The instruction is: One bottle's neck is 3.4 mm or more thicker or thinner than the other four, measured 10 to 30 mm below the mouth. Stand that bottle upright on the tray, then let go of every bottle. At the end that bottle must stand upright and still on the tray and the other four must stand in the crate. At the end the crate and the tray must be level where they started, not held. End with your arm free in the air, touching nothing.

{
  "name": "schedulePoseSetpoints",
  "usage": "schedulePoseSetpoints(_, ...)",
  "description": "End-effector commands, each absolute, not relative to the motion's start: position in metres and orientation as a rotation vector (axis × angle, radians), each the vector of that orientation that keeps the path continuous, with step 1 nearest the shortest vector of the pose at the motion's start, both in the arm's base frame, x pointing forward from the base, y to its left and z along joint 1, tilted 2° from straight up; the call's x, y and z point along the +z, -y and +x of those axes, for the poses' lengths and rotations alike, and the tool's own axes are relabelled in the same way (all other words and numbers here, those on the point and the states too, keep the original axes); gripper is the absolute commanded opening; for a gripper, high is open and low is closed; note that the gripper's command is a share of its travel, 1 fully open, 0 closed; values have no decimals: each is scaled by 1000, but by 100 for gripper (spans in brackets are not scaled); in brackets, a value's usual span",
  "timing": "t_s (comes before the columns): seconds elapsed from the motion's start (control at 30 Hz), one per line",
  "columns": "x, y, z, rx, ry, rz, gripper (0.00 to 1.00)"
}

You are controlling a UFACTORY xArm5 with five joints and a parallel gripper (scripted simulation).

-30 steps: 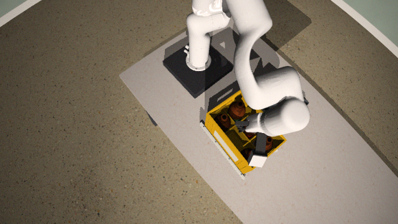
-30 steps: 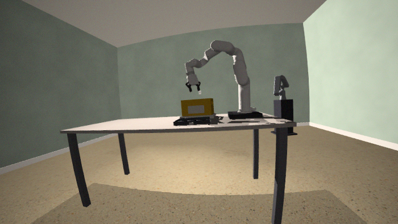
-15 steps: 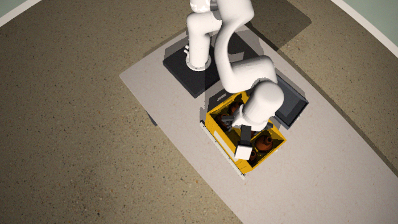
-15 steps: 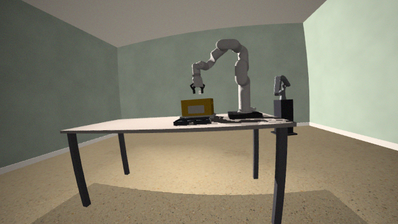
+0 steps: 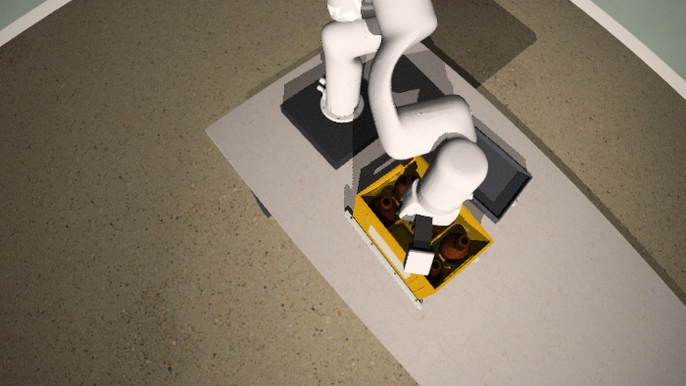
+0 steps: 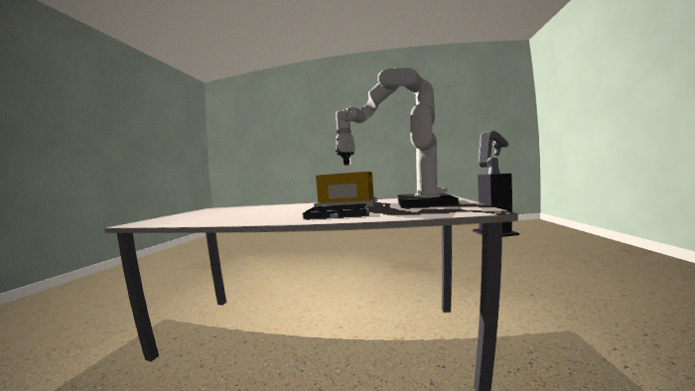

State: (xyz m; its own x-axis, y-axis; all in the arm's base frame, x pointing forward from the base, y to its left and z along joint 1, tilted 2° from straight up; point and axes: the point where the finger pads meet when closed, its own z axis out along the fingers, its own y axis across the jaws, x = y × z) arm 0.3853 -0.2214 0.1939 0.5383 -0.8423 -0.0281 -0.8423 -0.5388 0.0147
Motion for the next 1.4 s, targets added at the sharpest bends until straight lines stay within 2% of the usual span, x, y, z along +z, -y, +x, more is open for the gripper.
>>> schedulePoseSetpoints(0.0,195,222,386,43,-1508,-2755,0)
schedulePoseSetpoints(0.9,195,222,386,43,-1508,-2755,0)
schedulePoseSetpoints(0.93,195,222,386,43,-1508,-2755,65)
schedulePoseSetpoints(1.37,195,222,386,43,-1508,-2755,65)
